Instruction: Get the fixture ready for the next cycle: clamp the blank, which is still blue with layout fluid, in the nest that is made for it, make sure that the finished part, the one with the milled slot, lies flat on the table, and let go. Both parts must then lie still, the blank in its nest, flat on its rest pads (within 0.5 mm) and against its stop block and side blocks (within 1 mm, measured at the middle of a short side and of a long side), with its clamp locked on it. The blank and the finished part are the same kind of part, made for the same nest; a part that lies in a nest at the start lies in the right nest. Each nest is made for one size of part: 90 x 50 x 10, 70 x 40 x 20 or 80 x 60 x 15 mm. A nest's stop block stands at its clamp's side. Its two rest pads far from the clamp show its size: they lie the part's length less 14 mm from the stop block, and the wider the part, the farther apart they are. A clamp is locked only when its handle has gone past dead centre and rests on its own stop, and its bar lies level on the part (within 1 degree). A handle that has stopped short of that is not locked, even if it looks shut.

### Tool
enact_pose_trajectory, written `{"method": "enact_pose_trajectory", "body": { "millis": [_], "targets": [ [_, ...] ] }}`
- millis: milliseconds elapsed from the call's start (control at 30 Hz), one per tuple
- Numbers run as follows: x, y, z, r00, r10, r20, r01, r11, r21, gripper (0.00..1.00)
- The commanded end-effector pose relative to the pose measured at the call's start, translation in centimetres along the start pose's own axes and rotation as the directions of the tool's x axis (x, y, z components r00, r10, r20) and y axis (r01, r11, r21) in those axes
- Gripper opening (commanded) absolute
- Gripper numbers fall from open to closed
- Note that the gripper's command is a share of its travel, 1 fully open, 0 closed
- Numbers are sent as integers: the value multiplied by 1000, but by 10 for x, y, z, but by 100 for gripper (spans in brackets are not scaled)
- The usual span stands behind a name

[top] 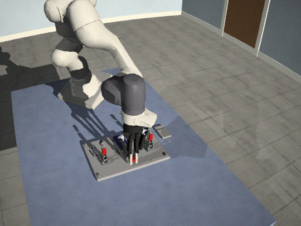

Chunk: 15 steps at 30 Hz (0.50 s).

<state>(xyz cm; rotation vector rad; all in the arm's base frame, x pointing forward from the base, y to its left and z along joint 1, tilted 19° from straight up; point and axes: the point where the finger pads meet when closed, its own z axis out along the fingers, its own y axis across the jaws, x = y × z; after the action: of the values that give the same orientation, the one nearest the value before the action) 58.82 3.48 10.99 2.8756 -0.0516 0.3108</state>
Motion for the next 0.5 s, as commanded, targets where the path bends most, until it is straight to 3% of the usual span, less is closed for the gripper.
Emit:
{"method": "enact_pose_trajectory", "body": {
  "millis": [0,100,133,467],
  "targets": [
    [0,0,3,1000,-4,-1,4,1000,1,0],
    [0,0,3,1000,-4,-1,4,1000,1,0],
    [0,0,3,1000,-4,-1,4,1000,1,28],
    [0,0,3,1000,-4,-1,4,1000,1,28]
  ]
}}
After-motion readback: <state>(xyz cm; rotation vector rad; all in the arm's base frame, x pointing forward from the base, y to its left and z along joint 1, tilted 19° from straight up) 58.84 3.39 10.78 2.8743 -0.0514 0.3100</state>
